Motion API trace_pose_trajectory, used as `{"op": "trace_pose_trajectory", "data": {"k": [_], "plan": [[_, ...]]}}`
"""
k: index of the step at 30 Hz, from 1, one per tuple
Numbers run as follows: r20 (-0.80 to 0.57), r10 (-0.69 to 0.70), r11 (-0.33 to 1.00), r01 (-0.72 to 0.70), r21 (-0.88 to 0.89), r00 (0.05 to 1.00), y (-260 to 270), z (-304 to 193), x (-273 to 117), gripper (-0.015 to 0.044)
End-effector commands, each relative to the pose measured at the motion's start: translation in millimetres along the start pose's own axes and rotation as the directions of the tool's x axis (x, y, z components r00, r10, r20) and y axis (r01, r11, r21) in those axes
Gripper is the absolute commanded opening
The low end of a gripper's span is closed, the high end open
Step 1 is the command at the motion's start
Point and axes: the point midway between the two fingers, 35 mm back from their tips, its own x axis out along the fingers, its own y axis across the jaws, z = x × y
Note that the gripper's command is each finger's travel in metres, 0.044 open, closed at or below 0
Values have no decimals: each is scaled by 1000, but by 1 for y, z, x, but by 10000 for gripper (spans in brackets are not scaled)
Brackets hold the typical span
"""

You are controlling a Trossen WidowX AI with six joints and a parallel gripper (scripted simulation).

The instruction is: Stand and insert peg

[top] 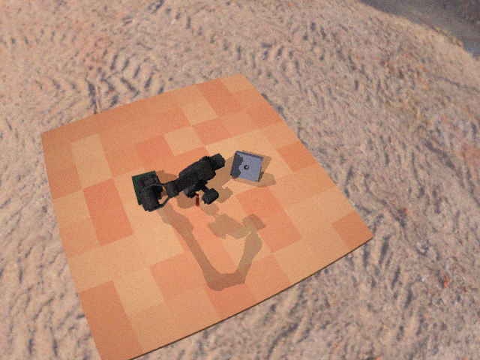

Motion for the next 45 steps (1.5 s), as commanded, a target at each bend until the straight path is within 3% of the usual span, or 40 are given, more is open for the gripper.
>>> {"op": "trace_pose_trajectory", "data": {"k": [1, 14, 29, 36, 45], "plan": [[3, 5, 1000, -5, -2, 1000, 1, 1, 7, 440], [5, 10, 1000, -10, -2, 1000, 1, 3, 25, 440], [3, 4, 1000, -4, 1, 1000, 1, 2, 22, 46], [3, 4, 1000, -4, 1, 1000, 1, 2, 22, 0], [-5, -3, 1000, 3, -3, 1000, 0, -1, -2, 0]]}}
